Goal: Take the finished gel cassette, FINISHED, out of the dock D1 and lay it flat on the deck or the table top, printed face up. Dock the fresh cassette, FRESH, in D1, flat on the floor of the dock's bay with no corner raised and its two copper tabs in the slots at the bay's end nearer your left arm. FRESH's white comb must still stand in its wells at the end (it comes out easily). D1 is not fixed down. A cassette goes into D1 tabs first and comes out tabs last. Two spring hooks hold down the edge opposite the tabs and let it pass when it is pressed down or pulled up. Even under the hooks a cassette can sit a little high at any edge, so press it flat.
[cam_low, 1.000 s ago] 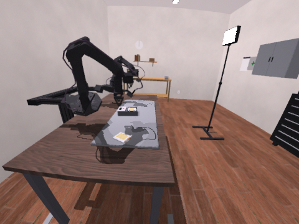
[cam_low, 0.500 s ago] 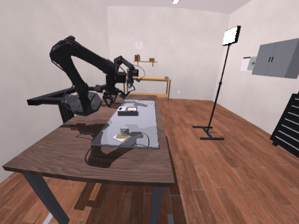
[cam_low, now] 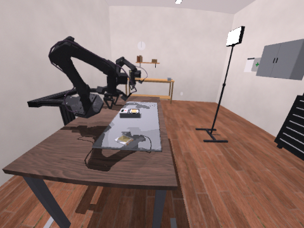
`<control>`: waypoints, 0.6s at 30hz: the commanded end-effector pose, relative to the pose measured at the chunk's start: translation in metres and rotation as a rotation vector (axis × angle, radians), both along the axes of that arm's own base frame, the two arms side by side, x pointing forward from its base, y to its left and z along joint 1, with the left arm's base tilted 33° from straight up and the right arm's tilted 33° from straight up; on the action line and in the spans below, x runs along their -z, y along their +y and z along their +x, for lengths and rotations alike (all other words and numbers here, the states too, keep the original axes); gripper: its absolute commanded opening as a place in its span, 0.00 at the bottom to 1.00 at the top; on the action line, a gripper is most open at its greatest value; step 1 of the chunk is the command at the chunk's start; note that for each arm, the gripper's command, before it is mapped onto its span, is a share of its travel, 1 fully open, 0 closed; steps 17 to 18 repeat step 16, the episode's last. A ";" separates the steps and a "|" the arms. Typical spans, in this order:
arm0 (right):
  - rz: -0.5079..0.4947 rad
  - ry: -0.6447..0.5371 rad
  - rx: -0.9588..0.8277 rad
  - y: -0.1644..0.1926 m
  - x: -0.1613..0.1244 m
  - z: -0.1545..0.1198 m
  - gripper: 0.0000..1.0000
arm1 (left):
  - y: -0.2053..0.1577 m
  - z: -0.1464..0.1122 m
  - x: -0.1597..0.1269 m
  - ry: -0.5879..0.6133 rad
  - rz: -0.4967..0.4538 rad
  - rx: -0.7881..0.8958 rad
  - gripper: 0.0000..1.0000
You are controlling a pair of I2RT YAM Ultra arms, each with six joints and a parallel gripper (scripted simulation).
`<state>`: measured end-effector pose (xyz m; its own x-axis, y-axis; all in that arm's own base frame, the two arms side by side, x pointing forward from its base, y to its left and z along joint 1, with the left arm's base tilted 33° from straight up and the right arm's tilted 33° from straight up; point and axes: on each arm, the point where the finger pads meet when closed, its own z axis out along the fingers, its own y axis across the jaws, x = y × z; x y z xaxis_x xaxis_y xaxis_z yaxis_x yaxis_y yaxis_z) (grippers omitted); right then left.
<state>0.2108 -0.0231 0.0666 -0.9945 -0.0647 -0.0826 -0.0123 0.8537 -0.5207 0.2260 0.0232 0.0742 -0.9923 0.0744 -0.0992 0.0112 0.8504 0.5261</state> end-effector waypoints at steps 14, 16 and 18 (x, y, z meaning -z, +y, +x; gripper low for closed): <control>0.009 -0.040 -0.019 0.001 -0.014 0.012 1.00 | -0.004 0.005 -0.008 -0.038 -0.025 -0.006 1.00; 0.009 -0.040 -0.019 0.001 -0.014 0.012 1.00 | -0.004 0.005 -0.008 -0.038 -0.025 -0.006 1.00; 0.009 -0.040 -0.019 0.001 -0.014 0.012 1.00 | -0.004 0.005 -0.008 -0.038 -0.025 -0.006 1.00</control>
